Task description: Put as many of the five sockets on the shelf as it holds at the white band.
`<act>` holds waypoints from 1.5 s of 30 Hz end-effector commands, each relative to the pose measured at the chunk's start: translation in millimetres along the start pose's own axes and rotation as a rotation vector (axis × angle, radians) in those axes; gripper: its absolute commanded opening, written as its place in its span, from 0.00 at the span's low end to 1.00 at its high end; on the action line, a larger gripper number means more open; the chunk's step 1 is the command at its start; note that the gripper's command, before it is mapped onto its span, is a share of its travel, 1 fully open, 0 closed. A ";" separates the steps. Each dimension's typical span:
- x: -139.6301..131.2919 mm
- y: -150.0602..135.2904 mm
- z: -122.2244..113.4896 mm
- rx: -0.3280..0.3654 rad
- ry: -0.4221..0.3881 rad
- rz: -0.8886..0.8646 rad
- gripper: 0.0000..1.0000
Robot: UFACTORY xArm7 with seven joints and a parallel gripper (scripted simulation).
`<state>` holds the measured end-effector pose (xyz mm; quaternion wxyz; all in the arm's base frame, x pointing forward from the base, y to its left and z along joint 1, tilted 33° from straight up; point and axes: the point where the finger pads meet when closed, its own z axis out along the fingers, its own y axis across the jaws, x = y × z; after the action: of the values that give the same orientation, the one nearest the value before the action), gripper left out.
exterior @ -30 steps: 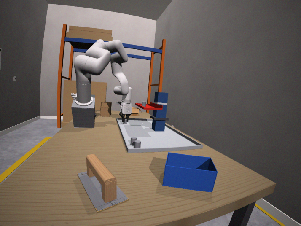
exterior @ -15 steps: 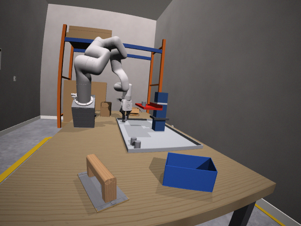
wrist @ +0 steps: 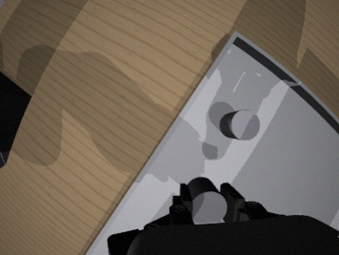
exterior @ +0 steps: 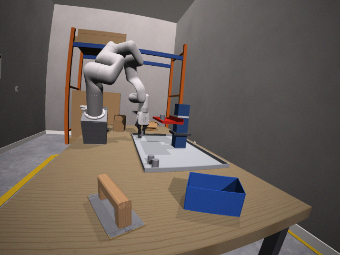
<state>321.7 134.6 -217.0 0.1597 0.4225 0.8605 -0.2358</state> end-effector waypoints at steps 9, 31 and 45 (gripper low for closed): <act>0.7 2.1 -28.4 -0.005 0.002 0.000 0.00; 1.3 1.3 -32.8 -0.005 0.002 0.000 0.00; 6.0 -6.0 -56.1 -0.005 0.002 0.000 0.00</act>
<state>311.2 159.5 -177.6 0.1598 0.4226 0.8604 -0.2356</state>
